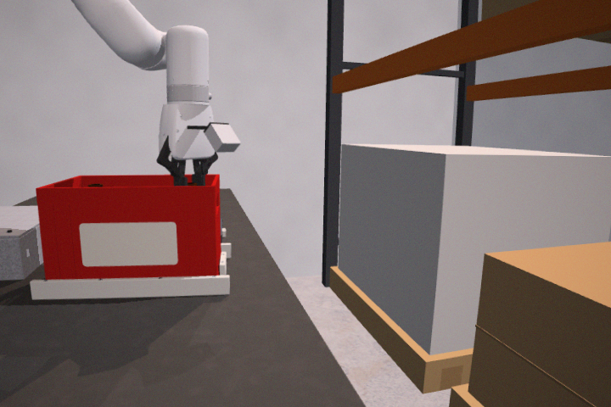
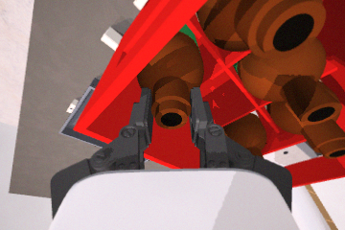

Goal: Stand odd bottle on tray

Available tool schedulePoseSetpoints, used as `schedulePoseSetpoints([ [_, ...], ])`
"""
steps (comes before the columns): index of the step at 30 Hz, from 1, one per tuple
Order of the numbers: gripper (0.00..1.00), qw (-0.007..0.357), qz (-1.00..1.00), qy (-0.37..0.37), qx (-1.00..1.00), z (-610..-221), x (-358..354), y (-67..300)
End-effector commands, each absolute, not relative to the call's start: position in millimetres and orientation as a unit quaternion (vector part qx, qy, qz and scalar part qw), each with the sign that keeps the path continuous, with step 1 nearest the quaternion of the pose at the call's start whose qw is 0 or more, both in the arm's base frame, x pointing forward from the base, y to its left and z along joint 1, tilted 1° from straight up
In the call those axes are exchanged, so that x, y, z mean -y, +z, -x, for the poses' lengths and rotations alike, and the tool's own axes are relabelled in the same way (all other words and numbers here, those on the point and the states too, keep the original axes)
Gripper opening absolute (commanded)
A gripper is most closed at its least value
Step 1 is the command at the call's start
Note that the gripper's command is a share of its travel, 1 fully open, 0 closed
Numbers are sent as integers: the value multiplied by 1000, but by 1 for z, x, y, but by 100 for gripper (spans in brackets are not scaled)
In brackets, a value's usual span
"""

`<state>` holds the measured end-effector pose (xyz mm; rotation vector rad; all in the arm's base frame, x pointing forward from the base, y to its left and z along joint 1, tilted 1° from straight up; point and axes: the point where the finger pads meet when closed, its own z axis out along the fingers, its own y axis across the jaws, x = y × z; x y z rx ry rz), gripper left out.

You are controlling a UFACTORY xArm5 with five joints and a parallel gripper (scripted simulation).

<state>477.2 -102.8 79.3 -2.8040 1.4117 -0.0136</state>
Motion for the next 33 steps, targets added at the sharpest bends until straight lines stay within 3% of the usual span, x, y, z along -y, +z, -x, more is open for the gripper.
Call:
schedulePoseSetpoints([
  [1, 0, 2, 893, -6, -450, -478, 103, 81],
  [3, 0, 2, 893, -6, -450, -478, 103, 81],
  [4, 65, 2, 893, -6, -450, -478, 103, 81],
  [33, 65, 2, 893, -6, -450, -478, 103, 81],
])
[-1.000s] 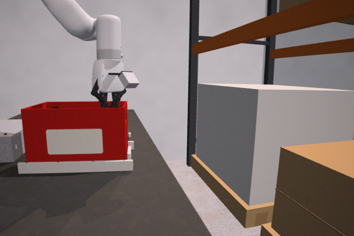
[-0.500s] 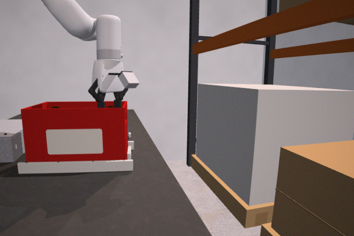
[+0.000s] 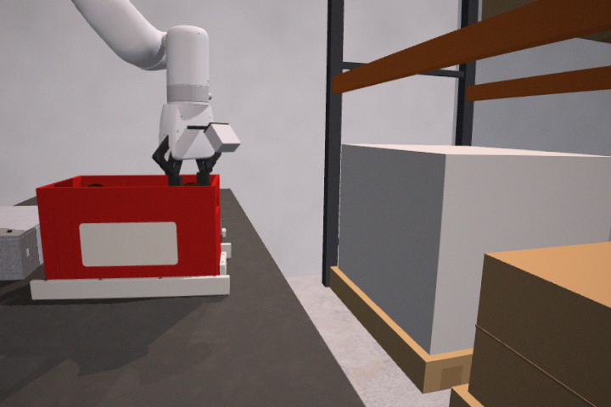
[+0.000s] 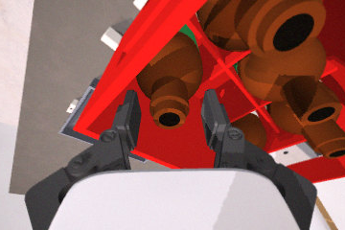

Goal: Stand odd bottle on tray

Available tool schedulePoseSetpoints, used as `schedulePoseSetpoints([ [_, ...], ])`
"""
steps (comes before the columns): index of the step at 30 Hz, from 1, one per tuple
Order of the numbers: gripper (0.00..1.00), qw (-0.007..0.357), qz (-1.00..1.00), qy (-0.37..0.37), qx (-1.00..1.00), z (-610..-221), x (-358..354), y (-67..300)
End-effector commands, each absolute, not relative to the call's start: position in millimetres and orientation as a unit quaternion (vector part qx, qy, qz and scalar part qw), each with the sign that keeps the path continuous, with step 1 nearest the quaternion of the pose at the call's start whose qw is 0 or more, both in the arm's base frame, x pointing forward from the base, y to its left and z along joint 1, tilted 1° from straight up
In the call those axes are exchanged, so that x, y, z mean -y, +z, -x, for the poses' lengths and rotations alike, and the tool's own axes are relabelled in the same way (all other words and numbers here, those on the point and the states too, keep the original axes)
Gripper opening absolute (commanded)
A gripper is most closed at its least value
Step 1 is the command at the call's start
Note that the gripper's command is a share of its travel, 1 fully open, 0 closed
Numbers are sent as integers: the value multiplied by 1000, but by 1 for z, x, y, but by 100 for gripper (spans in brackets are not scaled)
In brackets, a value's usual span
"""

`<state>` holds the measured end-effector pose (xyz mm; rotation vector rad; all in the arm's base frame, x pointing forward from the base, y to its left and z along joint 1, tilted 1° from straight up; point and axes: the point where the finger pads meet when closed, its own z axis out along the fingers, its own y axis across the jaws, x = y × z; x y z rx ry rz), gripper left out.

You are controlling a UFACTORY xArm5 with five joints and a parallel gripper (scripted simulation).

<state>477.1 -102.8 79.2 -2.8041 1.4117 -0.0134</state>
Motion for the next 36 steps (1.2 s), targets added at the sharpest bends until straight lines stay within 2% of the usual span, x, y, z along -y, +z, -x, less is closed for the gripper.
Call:
schedulePoseSetpoints([
  [1, 65, 2, 893, -6, -450, -478, 103, 81],
  [16, 65, 2, 893, -6, -450, -478, 103, 87],
  [36, 65, 2, 893, -6, -450, -478, 102, 142],
])
